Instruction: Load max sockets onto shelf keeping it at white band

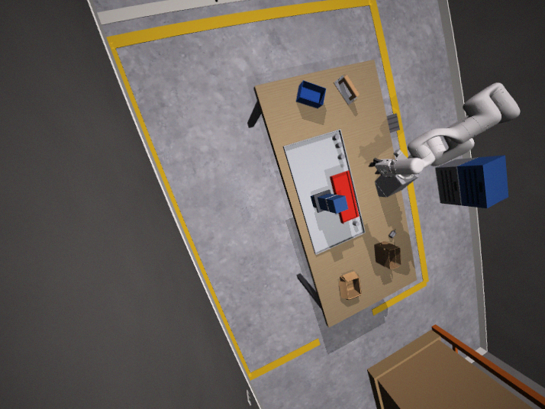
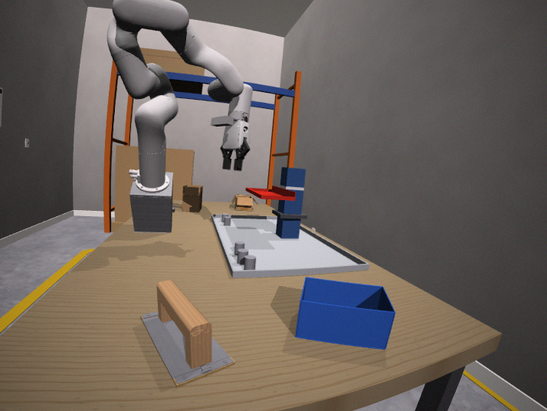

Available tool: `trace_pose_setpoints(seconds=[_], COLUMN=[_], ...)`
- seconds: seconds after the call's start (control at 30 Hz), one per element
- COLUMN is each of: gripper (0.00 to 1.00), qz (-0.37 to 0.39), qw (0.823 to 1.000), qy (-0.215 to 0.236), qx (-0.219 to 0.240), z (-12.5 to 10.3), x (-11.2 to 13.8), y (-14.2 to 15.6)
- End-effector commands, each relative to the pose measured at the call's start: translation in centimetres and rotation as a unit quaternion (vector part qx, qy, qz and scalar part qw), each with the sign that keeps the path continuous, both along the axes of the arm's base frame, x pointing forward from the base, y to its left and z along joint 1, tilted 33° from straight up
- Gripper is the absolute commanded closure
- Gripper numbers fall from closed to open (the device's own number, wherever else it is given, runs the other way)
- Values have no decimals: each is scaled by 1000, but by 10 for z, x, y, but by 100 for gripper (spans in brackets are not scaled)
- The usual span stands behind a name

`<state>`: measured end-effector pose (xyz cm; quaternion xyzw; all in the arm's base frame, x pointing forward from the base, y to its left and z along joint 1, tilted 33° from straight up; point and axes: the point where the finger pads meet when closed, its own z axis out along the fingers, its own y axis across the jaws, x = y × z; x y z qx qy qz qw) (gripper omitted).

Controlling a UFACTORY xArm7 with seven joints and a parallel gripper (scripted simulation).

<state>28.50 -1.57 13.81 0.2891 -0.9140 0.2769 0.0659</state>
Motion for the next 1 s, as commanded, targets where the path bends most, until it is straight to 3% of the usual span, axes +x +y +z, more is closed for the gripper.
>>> trace_pose_setpoints(seconds=[0.0, 0.03, 0.1, 0.13, 0.2, 0.23, 0.27, 0.3, 0.37, 0.43, 0.47, 0.57, 0.97], gripper=[39, 39, 39, 39, 39, 39, 39, 39, 39, 39, 39, 39, 39], qz=[-76, -137, -142, -203, -203, -258, -258, -304, -304, -373, -373, -417, -421], qw=[995, 986, 985, 969, 969, 950, 950, 929, 929, 891, 891, 861, 858], qy=[-57, -96, -100, -140, -140, -177, -177, -209, -209, -257, -257, -289, -292], qx=[4, 8, 9, 13, 13, 17, 17, 21, 21, 28, 28, 32, 33], z=[9, 15, 15, 20, 20, 25, 25, 29, 29, 34, 34, 37, 38], x=[-2, -7, -7, -12, -12, -18, -18, -23, -23, -31, -31, -37, -37], y=[-20, -36, -36, -51, -51, -64, -64, -75, -75, -91, -91, -102, -102])
